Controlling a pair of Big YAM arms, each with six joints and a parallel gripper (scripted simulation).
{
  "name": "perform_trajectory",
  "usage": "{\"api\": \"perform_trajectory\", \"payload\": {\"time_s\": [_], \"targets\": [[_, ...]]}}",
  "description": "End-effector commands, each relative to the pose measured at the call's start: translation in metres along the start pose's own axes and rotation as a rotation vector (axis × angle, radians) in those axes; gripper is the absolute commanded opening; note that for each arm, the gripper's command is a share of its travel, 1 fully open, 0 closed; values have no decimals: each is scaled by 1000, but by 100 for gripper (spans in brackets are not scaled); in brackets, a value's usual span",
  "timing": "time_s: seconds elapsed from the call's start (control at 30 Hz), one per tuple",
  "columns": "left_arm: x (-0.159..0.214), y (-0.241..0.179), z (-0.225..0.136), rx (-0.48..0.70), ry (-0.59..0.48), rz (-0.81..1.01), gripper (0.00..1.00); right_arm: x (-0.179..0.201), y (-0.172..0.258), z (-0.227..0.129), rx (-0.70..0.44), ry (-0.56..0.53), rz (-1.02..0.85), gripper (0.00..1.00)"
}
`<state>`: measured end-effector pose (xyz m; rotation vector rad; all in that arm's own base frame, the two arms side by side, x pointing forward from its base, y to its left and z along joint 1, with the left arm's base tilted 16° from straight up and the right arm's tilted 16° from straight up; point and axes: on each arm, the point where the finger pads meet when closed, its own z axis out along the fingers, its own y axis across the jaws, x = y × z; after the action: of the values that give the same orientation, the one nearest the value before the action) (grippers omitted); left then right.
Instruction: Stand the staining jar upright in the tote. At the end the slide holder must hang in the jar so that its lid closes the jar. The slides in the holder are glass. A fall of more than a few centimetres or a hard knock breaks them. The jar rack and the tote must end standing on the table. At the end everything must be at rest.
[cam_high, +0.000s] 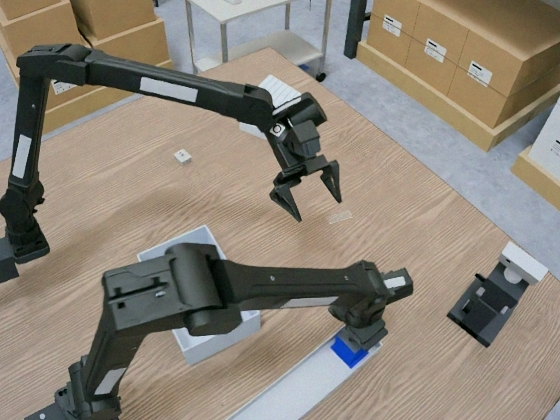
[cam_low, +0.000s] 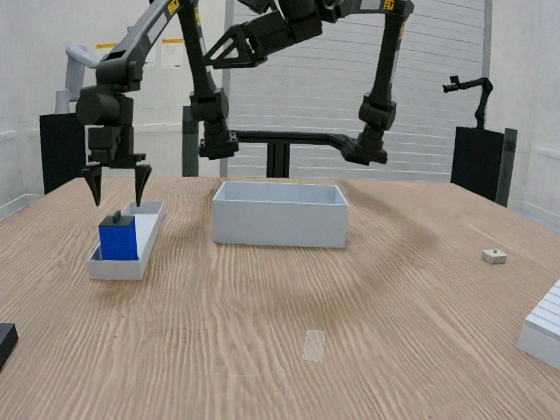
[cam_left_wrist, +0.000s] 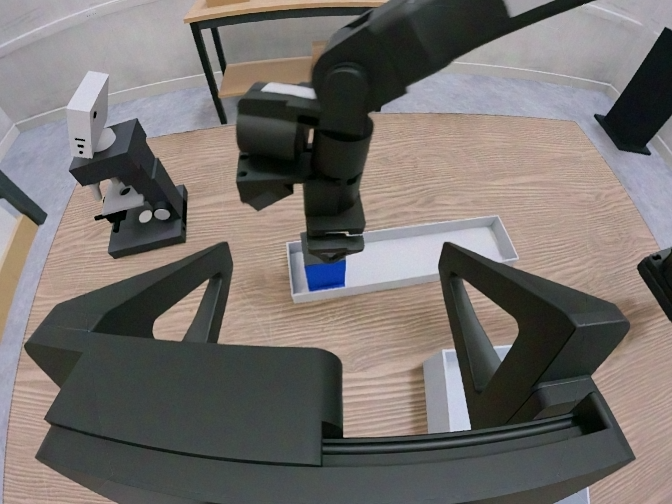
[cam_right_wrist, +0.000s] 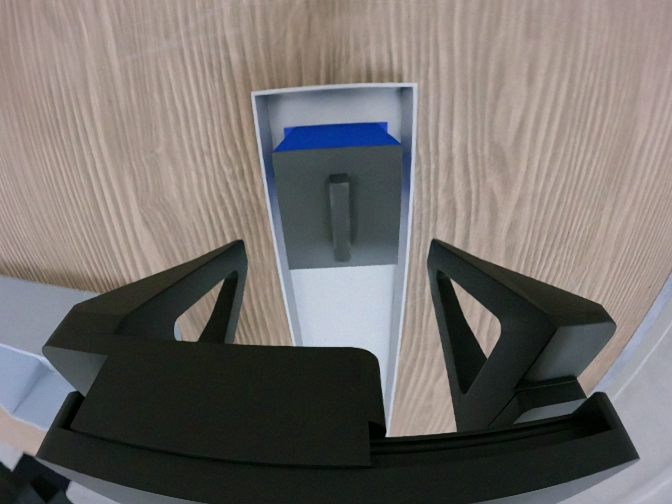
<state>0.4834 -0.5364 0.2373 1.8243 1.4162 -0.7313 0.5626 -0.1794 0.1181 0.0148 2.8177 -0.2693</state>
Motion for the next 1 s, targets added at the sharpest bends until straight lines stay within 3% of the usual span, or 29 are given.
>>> {"api": "perform_trajectory", "payload": {"time_s": [0.0, 0.97], "targets": [[-8, 22, -5, -25, -14, 20, 100, -21, 0, -5, -10, 65, -69, 86], [-8, 22, -5, -25, -14, 20, 100, -17, -14, 44, -9, 84, -45, 86]]}}
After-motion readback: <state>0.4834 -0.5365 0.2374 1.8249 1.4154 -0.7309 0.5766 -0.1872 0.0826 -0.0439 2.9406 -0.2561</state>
